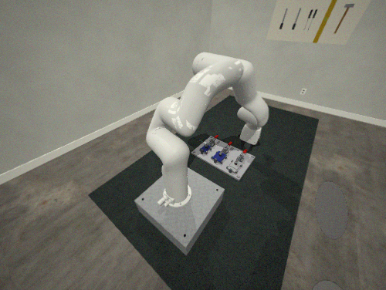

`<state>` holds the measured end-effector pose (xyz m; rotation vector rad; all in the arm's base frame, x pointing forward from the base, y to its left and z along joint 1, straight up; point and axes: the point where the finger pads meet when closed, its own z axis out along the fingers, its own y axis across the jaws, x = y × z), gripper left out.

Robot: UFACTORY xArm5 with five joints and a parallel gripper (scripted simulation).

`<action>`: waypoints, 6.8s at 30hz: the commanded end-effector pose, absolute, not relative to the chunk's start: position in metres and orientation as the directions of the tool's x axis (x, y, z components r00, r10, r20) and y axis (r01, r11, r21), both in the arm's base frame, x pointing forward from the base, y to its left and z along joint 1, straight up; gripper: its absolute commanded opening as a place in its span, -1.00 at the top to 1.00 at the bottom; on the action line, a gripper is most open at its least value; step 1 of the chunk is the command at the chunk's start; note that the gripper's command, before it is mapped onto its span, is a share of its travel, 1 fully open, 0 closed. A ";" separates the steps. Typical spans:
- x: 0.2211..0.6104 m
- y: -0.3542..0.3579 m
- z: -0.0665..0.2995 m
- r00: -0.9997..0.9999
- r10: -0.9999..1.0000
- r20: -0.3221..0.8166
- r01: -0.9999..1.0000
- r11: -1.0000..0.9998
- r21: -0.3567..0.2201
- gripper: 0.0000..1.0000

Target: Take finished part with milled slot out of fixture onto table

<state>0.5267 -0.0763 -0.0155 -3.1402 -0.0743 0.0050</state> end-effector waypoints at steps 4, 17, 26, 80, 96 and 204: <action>0.528 -0.077 -0.025 0.999 0.047 0.000 0.047 -0.999 0.000 0.05; 0.528 -0.076 -0.026 0.999 0.047 0.000 0.047 -0.999 0.000 0.05; 0.528 -0.076 -0.028 0.999 0.047 0.000 0.047 -0.999 0.000 0.05; 0.530 -0.076 -0.052 0.999 0.048 0.000 0.048 -0.999 0.000 1.00; 0.530 -0.076 -0.052 0.999 0.048 0.000 0.048 -0.999 0.000 1.00; 0.487 -0.079 -0.019 0.999 0.048 0.000 0.048 -0.999 0.000 1.00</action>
